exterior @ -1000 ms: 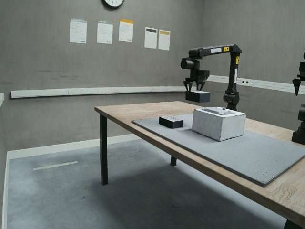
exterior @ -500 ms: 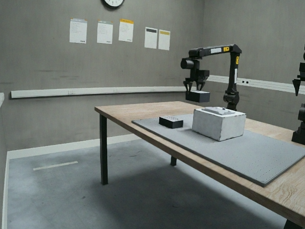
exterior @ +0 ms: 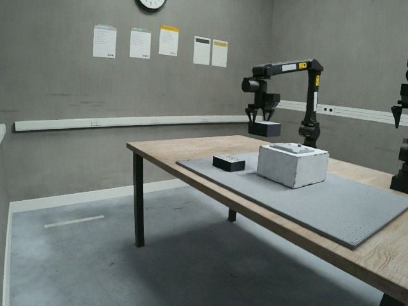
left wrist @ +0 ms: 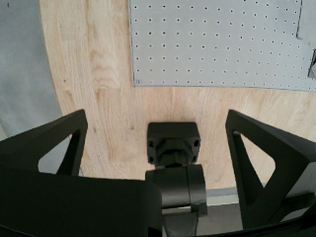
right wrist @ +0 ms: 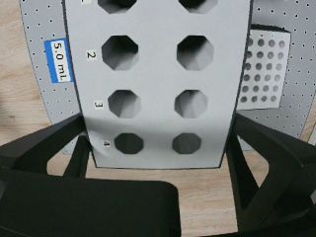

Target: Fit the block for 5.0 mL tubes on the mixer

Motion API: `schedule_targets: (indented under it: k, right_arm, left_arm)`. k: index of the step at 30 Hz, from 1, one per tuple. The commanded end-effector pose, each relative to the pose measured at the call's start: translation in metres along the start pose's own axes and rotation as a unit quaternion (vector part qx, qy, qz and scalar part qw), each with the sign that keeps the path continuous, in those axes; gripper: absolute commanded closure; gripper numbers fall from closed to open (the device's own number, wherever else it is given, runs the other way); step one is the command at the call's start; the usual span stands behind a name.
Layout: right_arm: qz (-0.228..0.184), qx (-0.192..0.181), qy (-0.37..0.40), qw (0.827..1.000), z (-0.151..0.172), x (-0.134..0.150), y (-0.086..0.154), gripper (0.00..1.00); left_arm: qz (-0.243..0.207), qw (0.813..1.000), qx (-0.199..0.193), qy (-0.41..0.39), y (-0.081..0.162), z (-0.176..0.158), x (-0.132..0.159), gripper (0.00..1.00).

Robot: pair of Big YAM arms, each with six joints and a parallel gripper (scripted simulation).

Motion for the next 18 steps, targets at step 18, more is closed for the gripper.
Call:
schedule_targets:
  k: [18]
  right_arm:
    - [0.002,0.084,0.027,0.996,-0.024,-0.012,0.072,1.0]
  left_arm:
    - [-0.03,1.0,0.001,-0.002,0.026,-0.003,-0.012,0.0]
Point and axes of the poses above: on each arm, the point where the finger pads meet when closed, its own y axis back along the fingers, its own z axis across the jaws, x = y × z, the point moved 6 cm from there along y, back along the fingers, and after that the axes turned 8 degrees about y, right-handed, at the moved point
